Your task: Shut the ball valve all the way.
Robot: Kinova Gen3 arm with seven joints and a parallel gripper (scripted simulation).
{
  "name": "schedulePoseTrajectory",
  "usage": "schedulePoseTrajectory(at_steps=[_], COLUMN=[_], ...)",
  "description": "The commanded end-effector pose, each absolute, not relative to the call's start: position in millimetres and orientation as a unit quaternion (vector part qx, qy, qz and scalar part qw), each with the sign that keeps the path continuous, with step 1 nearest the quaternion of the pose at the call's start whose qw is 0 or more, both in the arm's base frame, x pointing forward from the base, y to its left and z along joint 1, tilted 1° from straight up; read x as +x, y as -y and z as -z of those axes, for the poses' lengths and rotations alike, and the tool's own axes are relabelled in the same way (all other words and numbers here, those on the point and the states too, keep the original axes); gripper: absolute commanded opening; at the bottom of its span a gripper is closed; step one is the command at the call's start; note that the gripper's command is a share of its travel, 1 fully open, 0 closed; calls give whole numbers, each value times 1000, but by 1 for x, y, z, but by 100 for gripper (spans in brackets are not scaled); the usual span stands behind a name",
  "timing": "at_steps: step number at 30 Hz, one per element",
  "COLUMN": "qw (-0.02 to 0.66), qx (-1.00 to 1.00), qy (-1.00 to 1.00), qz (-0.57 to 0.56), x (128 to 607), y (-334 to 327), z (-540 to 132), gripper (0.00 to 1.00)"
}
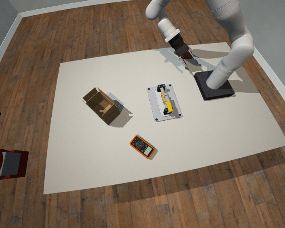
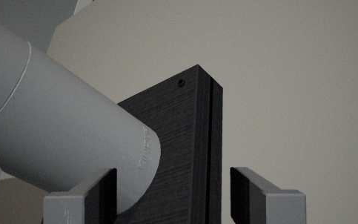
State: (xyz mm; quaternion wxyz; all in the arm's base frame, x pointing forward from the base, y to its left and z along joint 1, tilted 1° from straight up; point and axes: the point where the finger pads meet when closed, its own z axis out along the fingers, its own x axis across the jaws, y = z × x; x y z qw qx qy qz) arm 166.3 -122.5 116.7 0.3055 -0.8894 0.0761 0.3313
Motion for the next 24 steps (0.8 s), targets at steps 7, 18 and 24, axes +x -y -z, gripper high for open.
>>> schedulePoseTrajectory(at_steps=[7, 18, 24], qw=[305, 305, 305], qx=[-890, -890, -890], qy=[-76, -76, -76], qz=[-331, -331, -331], x=[167, 167, 166], y=[123, 123, 122], z=[-117, -117, -133], gripper=[100, 100, 100])
